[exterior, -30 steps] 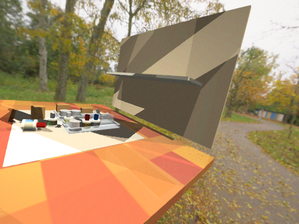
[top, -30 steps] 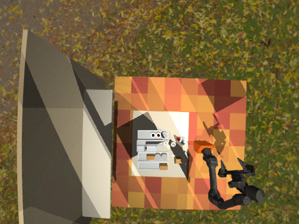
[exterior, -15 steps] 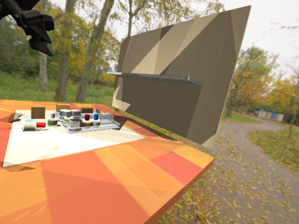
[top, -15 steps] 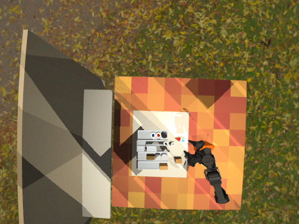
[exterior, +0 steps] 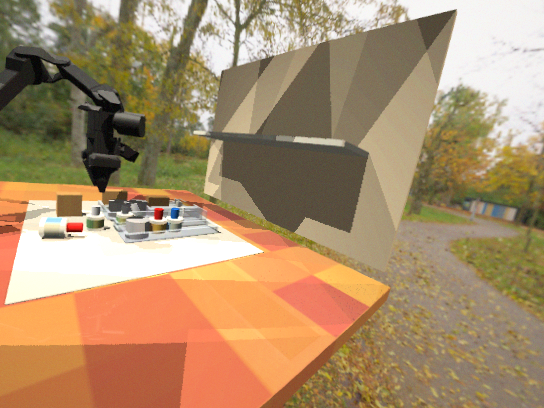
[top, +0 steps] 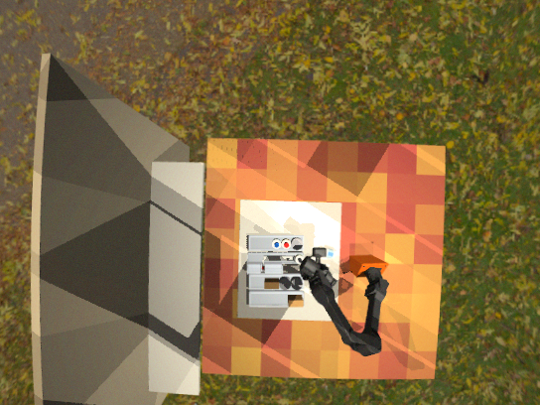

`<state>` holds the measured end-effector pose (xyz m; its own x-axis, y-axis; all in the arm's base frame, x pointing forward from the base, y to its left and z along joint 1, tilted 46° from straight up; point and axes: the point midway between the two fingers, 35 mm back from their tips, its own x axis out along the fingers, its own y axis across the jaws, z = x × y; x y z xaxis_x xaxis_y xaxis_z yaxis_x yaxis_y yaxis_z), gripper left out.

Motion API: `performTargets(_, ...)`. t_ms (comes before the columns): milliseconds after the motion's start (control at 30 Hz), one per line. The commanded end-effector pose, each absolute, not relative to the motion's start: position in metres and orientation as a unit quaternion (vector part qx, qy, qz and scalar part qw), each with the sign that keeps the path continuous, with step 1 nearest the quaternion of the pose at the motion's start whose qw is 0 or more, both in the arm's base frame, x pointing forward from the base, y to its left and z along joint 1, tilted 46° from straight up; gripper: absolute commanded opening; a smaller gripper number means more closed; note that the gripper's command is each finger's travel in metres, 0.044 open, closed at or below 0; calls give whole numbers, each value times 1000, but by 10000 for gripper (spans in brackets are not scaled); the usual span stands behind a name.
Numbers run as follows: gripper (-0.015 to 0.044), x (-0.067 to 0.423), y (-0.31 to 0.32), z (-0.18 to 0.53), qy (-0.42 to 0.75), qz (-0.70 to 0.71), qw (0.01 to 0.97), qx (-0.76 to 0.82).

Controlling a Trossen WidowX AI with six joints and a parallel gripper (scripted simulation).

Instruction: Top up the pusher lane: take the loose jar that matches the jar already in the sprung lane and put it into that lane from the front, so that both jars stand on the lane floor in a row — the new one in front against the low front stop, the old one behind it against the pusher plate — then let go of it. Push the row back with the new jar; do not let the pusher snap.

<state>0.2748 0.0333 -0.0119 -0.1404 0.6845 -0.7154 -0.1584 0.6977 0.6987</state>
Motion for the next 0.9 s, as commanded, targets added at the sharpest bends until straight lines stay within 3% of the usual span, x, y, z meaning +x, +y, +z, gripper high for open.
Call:
performTargets(0,440,270,40,-15,685,337,613,201)
performTargets(867,440,258,90,-59,685,338,613,202)
